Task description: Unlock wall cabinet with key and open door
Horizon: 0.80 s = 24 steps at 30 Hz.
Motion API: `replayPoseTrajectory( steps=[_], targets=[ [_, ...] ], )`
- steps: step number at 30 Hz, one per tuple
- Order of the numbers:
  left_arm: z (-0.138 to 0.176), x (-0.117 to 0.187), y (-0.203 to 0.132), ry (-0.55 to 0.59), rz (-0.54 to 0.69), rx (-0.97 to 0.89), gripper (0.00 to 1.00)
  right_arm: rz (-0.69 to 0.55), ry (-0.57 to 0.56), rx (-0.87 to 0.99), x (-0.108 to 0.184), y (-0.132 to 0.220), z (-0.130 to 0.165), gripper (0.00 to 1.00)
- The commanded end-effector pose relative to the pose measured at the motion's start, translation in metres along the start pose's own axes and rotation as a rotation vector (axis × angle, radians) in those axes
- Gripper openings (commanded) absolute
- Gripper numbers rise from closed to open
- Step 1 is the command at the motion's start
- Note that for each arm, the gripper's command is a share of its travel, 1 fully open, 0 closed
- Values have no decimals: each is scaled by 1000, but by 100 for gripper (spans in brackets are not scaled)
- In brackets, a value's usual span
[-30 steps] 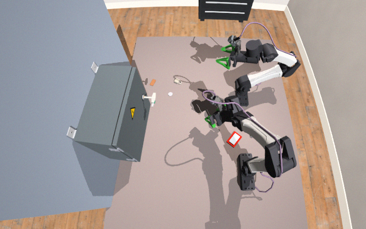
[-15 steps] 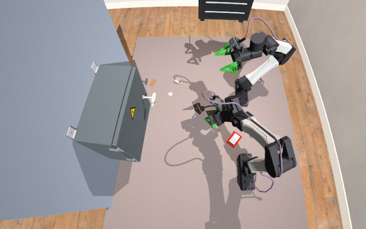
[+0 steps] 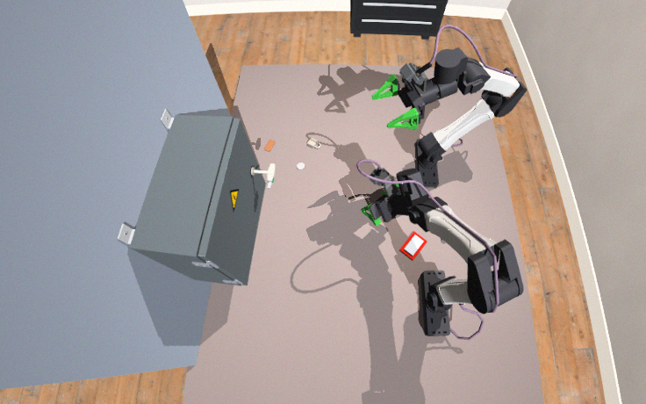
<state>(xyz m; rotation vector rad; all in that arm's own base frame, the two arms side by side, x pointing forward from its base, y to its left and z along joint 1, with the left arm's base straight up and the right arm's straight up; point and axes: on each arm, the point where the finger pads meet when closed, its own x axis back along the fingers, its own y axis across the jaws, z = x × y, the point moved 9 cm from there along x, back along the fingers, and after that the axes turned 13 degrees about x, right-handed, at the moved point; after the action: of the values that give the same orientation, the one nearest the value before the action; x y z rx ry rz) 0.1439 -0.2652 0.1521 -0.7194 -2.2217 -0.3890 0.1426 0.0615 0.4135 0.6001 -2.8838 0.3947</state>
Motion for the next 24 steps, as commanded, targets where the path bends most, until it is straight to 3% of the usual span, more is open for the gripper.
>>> replayPoseTrajectory(
  steps=[1,16,21,24],
  targets=[
    [-4,2,-1,-17,4,8,100,-16,-42,3,-2,-2,-12,100],
    [-3,4,1,-1,13,-14,100,-23,-34,4,-3,0,-8,100],
    [-32,23,19,-39,52,-28,100,-23,-34,4,-3,0,-8,100],
    [-73,46,48,-124,77,24,100,-23,-34,4,-3,0,-8,100]
  ],
)
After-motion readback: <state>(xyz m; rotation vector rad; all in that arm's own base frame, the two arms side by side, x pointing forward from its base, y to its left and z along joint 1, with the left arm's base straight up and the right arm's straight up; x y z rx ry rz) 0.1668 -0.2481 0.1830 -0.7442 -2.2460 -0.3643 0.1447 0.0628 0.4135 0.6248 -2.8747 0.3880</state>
